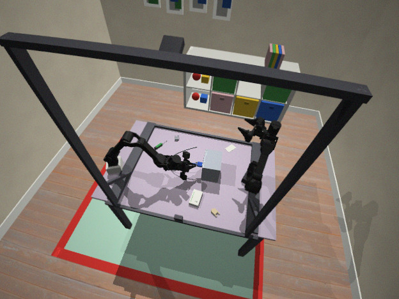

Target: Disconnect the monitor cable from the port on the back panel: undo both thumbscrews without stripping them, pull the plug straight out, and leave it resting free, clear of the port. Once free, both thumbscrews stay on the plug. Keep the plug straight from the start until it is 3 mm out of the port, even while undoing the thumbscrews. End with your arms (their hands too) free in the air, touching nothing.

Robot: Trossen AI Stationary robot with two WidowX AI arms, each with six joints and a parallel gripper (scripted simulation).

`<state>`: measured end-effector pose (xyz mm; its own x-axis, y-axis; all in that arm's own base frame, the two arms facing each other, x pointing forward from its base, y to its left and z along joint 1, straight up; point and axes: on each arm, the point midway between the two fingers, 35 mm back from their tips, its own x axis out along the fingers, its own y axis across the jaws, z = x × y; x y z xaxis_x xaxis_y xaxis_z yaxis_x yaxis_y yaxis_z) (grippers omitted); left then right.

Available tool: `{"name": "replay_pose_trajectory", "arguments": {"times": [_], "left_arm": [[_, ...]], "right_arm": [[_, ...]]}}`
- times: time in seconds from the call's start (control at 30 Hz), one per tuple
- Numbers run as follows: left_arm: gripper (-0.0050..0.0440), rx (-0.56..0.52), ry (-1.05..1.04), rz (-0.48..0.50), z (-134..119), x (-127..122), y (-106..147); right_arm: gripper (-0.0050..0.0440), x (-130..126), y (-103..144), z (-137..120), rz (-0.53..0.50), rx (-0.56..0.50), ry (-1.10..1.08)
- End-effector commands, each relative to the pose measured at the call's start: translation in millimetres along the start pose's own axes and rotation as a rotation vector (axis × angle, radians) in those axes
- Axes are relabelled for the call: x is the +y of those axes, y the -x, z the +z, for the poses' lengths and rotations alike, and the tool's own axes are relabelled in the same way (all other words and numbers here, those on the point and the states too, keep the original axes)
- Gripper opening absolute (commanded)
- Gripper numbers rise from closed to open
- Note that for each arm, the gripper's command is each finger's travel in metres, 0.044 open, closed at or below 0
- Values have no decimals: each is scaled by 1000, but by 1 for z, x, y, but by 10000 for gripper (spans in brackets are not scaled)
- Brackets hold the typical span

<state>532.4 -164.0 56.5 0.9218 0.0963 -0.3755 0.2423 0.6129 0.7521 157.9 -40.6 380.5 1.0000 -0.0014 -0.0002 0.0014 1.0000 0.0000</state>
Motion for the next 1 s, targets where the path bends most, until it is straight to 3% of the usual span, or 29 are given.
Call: {"name": "replay_pose_trajectory", "arguments": {"times": [0.0, 0.1, 0.37, 0.43, 0.77, 0.97], "left_arm": [[0, -18, 52, -14, 9, 12, 3], [0, -18, 52, -14, 9, 12, 3], [192, -18, 52, -14, 9, 12, 3], [192, -18, 52, -14, 9, 12, 3], [432, -18, 52, -14, 9, 12, 3], [440, -18, 52, -14, 9, 12, 3]], "right_arm": [[440, 1, 0, 3, 1, -1, 6], [440, 1, 0, 3, 1, -1, 6], [440, 1, 0, 3, 1, -1, 6], [440, 1, 0, 3, 1, -1, 6], [440, 1, 0, 3, 1, -1, 6], [440, 1, 0, 3, 1, -1, 6]]}}
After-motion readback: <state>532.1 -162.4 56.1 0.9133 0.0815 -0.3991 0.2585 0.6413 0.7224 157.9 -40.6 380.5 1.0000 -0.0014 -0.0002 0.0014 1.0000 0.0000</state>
